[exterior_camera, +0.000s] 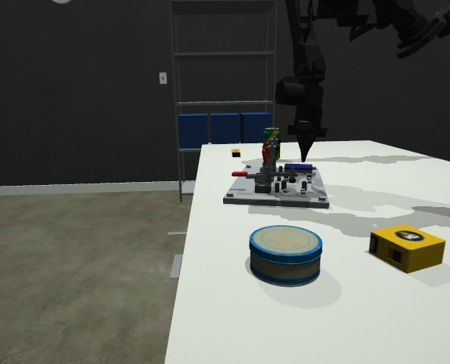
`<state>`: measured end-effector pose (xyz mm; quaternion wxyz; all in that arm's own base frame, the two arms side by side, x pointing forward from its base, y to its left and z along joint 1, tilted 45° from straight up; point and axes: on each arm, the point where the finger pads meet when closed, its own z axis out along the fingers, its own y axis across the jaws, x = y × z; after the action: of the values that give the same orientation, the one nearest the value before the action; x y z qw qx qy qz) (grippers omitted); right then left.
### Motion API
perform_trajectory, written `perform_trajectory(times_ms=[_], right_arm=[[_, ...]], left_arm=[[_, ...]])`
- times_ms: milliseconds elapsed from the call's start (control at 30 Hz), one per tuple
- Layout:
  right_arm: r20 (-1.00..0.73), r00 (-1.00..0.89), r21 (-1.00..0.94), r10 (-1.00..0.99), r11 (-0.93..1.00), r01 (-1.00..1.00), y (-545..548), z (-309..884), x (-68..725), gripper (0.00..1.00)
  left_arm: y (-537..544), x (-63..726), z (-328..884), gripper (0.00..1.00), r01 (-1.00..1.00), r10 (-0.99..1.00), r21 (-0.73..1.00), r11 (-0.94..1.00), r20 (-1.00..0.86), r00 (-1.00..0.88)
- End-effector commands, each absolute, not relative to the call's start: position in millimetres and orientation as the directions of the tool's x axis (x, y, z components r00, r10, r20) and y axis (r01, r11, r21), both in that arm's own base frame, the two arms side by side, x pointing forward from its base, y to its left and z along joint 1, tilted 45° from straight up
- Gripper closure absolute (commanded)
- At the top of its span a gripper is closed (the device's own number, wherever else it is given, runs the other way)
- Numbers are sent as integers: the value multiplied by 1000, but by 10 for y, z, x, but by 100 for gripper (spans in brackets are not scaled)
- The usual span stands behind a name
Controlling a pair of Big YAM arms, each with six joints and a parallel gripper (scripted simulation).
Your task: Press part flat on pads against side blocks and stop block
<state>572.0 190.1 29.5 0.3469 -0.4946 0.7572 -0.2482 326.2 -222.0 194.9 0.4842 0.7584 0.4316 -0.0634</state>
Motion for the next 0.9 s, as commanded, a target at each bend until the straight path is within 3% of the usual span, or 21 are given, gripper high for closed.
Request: perform_trajectory(times_ms=[0,867], right_arm=[[-167,-237,-719,-957,283,-635,1923,440,5760,100],[-131,-278,-691,-952,289,-663,1701,103,6050,100]], left_arm=[[-2243,3304,2040,0,713,591,685,-149,-516,620],[-2243,3304,2040,0,713,591,685,-149,-516,620]])
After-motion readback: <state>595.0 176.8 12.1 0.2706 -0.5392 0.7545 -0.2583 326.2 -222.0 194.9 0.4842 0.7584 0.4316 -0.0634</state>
